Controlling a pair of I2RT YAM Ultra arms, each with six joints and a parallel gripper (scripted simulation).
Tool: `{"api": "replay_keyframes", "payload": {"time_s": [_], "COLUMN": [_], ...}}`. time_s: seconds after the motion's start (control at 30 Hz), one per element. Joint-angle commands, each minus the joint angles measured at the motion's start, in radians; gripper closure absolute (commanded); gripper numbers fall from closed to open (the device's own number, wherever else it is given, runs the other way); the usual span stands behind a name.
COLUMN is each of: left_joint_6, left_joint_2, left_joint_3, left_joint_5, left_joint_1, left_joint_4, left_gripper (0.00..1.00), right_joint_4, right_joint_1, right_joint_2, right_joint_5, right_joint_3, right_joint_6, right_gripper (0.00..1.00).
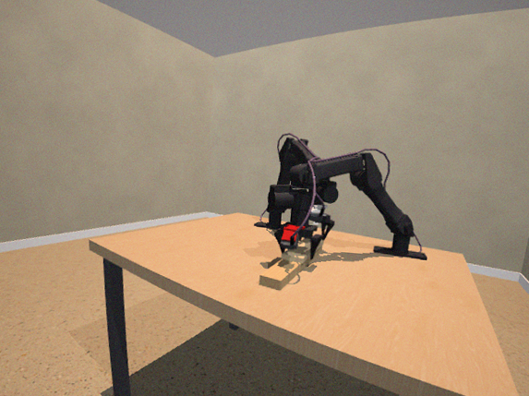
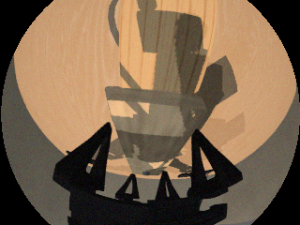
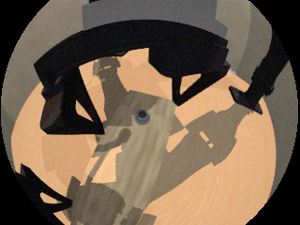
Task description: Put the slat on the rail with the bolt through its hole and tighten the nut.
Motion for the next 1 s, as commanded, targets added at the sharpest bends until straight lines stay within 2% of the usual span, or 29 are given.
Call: {"api": "replay_keyframes", "payload": {"time_s": [0.0, 0.97], "left_joint_6": [0.0, -0.001], "left_joint_2": [-0.01, -0.022], "left_joint_3": [0.004, 0.097], "left_joint_5": [0.0, -0.004], "left_joint_1": [0.0, -0.001], "left_joint_4": [0.001, -0.089], "left_gripper": [0.0, 0.0], "right_joint_4": [0.002, 0.002], "right_joint_1": [0.0, 0.0], "right_joint_2": [-0.008, -0.008], "right_joint_5": [0.0, 0.0], "right_joint_3": [0.004, 0.004], "right_joint_6": [0.0, 0.0], "right_gripper": [0.0, 0.0]}}
